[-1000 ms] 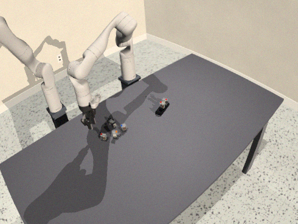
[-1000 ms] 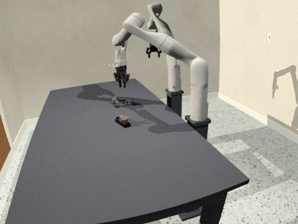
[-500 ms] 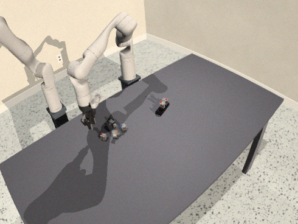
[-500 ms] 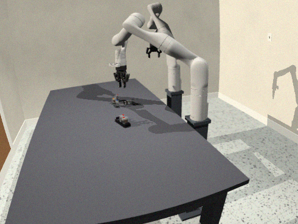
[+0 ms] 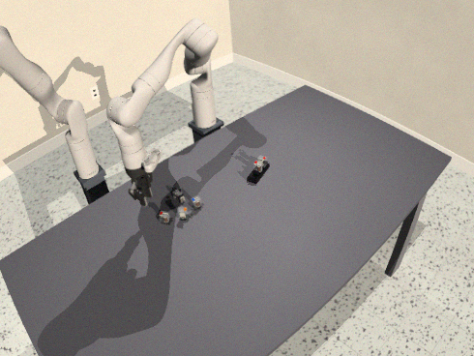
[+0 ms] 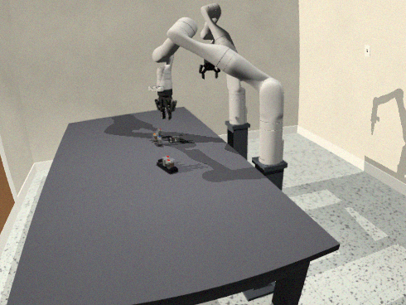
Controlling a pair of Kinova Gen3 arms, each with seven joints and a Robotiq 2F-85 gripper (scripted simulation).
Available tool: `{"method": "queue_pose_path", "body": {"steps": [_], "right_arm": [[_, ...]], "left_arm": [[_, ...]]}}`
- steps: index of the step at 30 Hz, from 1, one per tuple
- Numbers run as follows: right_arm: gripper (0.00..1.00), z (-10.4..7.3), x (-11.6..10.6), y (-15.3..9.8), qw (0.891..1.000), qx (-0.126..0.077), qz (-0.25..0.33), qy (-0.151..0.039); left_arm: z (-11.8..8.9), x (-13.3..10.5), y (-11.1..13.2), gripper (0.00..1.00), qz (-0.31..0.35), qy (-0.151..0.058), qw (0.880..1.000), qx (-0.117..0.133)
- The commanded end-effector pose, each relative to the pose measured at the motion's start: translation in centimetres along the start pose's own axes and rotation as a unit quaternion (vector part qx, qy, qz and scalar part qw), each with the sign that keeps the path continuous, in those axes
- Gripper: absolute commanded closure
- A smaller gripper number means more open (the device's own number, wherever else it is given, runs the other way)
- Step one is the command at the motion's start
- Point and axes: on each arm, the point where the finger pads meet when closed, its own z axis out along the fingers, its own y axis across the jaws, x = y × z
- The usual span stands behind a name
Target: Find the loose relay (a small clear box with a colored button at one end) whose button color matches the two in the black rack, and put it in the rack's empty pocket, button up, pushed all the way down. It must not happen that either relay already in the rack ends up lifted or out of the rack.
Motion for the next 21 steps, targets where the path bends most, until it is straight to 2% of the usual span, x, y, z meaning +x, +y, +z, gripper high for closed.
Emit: {"method": "queue_pose_path", "body": {"steps": [1, 12, 21], "right_arm": [[0.002, 0.12, -0.12, -0.25, 1.0, 0.0, 0.007, -0.003], [0.002, 0.12, -0.12, -0.25, 1.0, 0.0, 0.007, -0.003], [0.002, 0.12, -0.12, -0.25, 1.0, 0.0, 0.007, -0.003]], "left_arm": [[0.07, -0.13, -0.07, 0.576, 0.0, -0.003, 1.0, 0.0], [0.05, -0.1, -0.02, 0.576, -0.019, -0.004, 1.0, 0.0], [-0.17, 0.22, 0.19, 0.576, -0.108, -0.006, 0.994, 0.0]]}}
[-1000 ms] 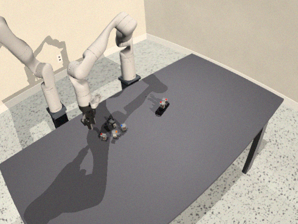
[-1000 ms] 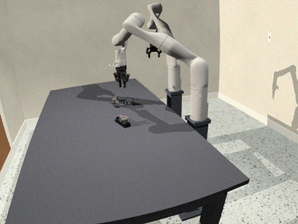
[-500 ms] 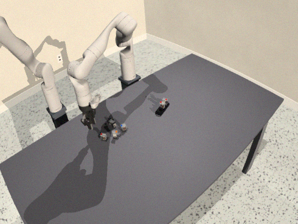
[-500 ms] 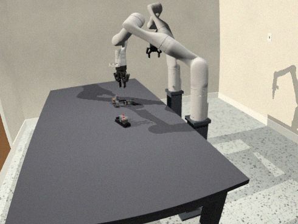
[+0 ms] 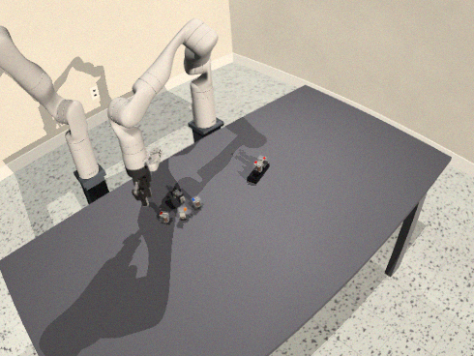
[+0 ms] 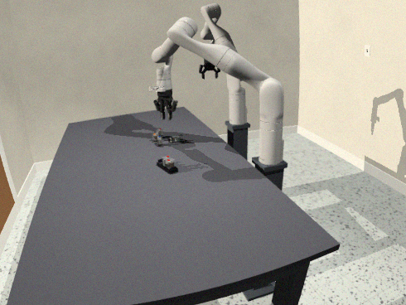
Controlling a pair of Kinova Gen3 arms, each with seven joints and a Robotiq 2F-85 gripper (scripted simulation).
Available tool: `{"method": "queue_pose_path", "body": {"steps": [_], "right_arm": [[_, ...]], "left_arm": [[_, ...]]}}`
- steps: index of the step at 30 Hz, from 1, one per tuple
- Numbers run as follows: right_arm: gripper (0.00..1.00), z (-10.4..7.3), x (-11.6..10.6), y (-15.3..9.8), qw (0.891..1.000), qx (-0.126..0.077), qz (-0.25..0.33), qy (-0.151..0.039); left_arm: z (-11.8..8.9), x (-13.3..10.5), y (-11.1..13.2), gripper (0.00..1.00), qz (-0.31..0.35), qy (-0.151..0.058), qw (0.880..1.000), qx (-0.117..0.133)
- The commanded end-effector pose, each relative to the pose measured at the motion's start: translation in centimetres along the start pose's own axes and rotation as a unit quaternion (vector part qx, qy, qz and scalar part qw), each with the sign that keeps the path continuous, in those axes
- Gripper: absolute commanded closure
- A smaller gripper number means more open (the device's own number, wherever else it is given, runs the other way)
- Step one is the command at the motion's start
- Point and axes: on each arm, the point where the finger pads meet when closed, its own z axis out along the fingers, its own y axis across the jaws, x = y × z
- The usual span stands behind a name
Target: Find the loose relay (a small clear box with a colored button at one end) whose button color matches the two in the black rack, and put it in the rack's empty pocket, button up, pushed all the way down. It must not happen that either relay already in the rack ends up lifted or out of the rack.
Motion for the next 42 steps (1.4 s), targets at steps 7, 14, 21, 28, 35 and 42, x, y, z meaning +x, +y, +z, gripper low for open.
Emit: {"method": "queue_pose_path", "body": {"steps": [7, 14, 21, 28, 35, 42], "right_arm": [[0.002, 0.1, -0.1, -0.3, 1.0, 0.0, 0.007, -0.003], [0.002, 0.1, -0.1, -0.3, 1.0, 0.0, 0.007, -0.003], [0.002, 0.1, -0.1, -0.3, 1.0, 0.0, 0.007, -0.003], [0.002, 0.1, -0.1, -0.3, 1.0, 0.0, 0.007, -0.003], [0.002, 0.1, -0.1, -0.3, 1.0, 0.0, 0.007, -0.003], [0.002, 0.1, -0.1, -0.3, 1.0, 0.0, 0.007, -0.003]], "left_arm": [[-0.3, 0.6, 0.5, 0.576, -0.115, -0.001, 0.993, -0.003], [-0.5, 1.6, 0.7, 0.576, -0.257, 0.0, 0.966, -0.002], [-0.7, 2.7, 1.0, 0.576, -0.404, -0.001, 0.915, -0.002], [-0.9, 3.4, 1.3, 0.576, -0.495, -0.002, 0.869, -0.003], [-1.2, 4.2, 1.6, 0.576, -0.588, -0.005, 0.809, -0.005], [-1.3, 4.5, 1.7, 0.576, -0.621, -0.006, 0.784, -0.006]]}}
